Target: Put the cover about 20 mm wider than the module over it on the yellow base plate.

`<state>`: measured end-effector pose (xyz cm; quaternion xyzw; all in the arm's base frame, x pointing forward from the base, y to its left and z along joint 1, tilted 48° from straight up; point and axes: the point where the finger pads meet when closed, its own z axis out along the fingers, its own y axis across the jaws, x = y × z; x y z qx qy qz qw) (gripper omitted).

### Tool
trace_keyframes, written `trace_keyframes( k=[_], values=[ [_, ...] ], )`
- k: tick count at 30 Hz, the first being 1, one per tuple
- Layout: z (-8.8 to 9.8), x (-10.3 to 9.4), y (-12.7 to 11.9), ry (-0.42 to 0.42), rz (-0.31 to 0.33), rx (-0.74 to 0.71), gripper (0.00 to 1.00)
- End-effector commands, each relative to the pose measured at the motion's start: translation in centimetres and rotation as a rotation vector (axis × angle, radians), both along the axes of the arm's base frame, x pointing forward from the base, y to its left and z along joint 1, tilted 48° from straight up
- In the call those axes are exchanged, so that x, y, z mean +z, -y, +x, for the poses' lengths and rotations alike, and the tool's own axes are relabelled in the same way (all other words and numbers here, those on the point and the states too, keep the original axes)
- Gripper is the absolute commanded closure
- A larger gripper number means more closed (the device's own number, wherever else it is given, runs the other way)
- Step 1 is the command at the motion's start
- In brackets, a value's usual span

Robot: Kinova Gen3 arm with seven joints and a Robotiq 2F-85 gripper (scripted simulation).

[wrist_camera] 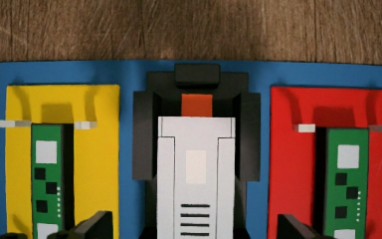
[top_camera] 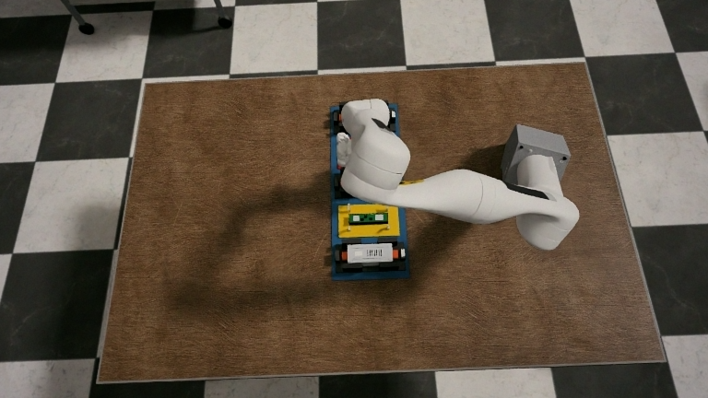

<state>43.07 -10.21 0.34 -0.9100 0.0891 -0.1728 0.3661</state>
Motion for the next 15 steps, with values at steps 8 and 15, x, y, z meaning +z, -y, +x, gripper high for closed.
trace_keyframes(
  k=[8,15],
  values=[
    [0.25,-0.39,-0.3,0.001,-0.001,-0.001,0.0],
    [0.4,-0.66,-0.56,0.001,-0.001,-0.001,0.0]
  ],
)
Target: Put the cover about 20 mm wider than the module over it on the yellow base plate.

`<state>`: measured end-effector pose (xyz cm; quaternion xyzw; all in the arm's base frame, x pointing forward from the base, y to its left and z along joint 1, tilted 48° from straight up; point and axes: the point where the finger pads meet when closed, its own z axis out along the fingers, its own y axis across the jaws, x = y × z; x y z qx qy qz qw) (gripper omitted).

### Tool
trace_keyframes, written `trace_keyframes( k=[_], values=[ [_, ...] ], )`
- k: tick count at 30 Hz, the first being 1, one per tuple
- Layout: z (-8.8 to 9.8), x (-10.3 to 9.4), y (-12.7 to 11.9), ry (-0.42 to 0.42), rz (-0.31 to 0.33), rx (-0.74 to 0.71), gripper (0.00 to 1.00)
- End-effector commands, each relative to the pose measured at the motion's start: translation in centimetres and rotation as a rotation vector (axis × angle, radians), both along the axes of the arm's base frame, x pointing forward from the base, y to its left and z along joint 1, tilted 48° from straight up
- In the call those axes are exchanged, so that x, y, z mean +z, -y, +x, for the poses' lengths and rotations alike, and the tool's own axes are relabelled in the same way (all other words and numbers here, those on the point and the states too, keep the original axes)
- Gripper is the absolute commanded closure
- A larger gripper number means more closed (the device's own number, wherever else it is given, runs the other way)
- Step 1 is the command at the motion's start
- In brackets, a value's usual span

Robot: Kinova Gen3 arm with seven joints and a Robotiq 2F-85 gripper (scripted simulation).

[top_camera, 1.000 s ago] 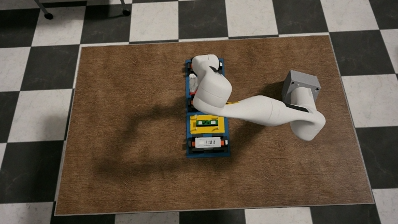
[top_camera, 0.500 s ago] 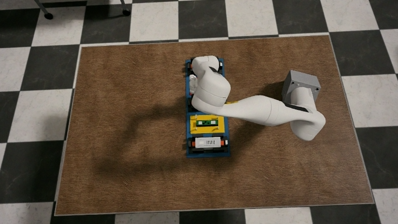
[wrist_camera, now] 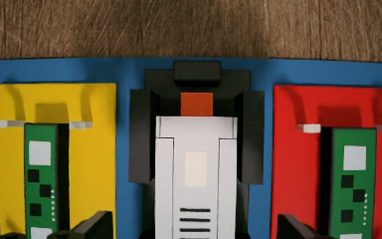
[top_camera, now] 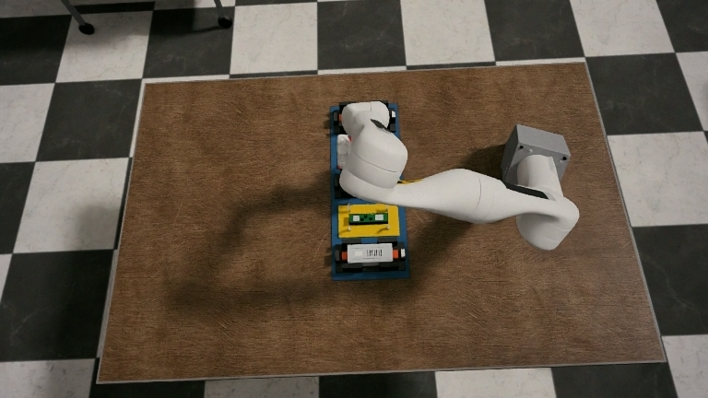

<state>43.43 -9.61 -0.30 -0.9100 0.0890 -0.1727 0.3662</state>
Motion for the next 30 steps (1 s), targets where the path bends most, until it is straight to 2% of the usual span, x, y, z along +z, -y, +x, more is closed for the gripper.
trace_keyframes(
  k=[1,30],
  values=[
    [0.0,0.0,0.0,0.001,-0.001,-0.001,0.0],
    [0.8,-1.3,-1.2,0.001,-0.001,-0.001,0.0]
  ],
)
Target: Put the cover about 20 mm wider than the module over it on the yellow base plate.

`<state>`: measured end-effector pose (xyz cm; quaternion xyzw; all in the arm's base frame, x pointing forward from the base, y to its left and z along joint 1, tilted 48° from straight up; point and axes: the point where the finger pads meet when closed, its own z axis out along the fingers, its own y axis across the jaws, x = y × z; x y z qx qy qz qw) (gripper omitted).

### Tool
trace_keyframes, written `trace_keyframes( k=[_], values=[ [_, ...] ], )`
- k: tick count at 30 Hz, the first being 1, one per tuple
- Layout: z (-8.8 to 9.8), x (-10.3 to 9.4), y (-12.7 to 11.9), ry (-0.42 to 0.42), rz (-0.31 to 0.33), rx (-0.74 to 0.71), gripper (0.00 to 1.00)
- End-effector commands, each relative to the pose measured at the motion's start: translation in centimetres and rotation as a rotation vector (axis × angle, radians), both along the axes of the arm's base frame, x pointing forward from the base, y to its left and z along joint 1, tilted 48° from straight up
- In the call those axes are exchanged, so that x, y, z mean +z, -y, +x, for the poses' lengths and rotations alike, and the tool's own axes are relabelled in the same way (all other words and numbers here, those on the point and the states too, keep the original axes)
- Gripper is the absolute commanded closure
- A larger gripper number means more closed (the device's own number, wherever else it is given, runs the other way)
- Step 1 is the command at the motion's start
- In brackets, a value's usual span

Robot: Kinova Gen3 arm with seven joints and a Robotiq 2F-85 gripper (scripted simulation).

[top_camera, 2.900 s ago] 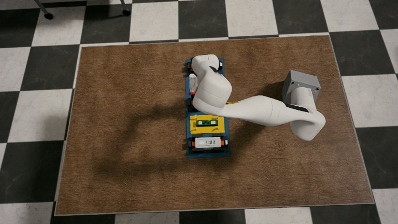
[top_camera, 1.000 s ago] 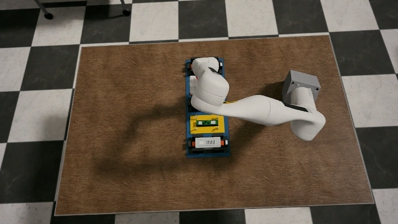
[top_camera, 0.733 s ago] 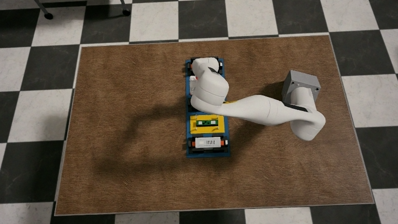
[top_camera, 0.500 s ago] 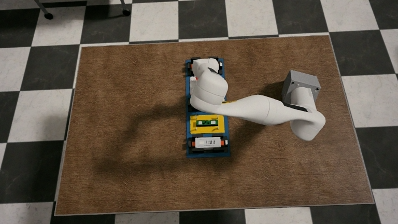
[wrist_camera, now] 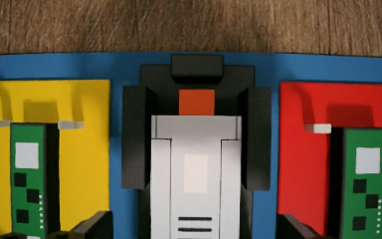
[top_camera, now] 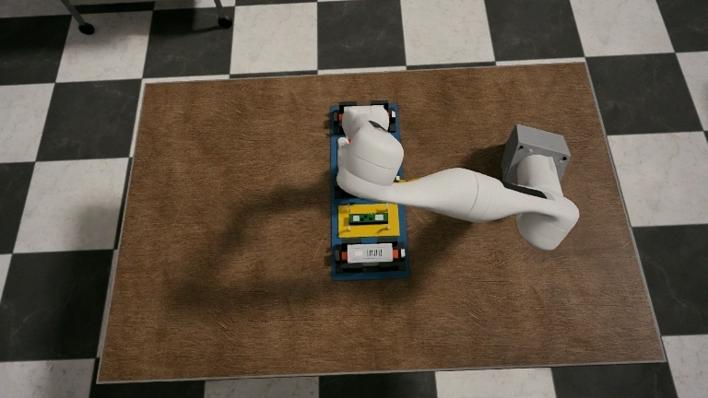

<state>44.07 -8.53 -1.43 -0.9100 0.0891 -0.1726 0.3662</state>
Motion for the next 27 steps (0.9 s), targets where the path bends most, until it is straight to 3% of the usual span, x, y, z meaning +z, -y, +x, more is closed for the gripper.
trace_keyframes(
  k=[1,27],
  values=[
    [0.17,-0.23,-0.15,0.001,-0.001,-0.001,0.0],
    [0.62,-1.03,-0.9,0.001,-0.001,-0.001,0.0]
  ],
)
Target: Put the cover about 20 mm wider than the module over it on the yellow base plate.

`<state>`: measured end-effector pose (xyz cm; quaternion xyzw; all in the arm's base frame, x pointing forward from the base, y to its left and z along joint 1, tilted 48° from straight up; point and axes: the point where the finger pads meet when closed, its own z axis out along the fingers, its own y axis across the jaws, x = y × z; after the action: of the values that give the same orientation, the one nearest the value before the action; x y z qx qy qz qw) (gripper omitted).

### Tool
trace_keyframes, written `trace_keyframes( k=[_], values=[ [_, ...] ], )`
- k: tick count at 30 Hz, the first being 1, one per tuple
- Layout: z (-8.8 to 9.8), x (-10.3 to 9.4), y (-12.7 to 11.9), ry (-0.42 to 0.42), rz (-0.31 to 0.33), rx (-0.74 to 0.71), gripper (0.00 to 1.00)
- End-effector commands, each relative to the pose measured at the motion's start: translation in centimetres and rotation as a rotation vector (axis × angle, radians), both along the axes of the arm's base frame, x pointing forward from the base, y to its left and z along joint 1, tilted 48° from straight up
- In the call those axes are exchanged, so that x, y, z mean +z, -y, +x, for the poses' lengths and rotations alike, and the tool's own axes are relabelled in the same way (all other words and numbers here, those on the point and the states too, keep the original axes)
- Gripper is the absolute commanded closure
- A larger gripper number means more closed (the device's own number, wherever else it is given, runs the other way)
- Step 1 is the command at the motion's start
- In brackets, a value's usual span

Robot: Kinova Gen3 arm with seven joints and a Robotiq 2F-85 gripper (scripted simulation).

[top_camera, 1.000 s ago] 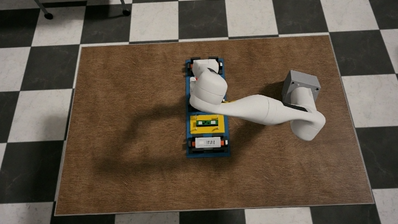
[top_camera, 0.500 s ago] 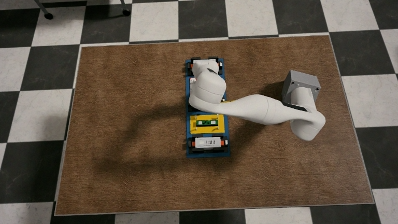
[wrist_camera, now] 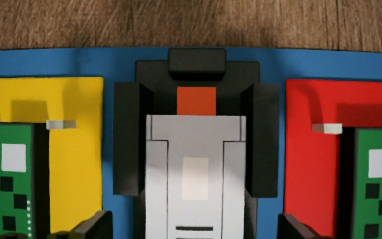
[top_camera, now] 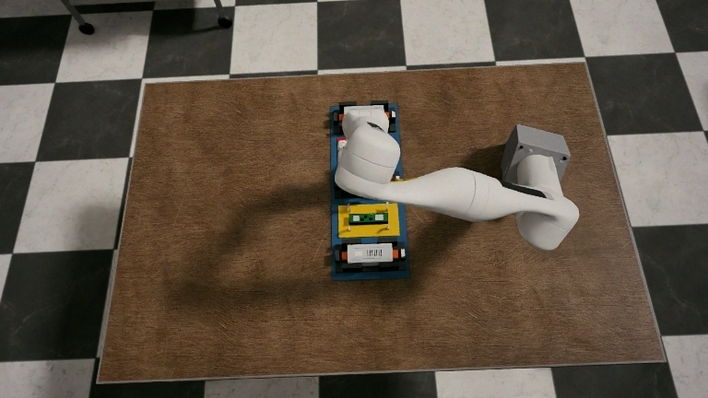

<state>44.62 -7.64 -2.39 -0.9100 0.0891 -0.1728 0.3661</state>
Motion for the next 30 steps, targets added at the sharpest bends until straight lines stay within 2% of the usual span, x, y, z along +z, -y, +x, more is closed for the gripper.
trace_keyframes(
  k=[1,15,16,30],
  values=[
    [0.11,-0.15,-0.07,0.001,-0.001,-0.001,0.0],
    [0.38,-0.62,-0.53,0.001,-0.001,-0.001,0.0],
    [0.38,-0.61,-0.52,0.001,-0.001,-0.001,0.3],
    [0.38,-0.61,-0.52,0.001,-0.001,-0.001,0.3]
  ],
)
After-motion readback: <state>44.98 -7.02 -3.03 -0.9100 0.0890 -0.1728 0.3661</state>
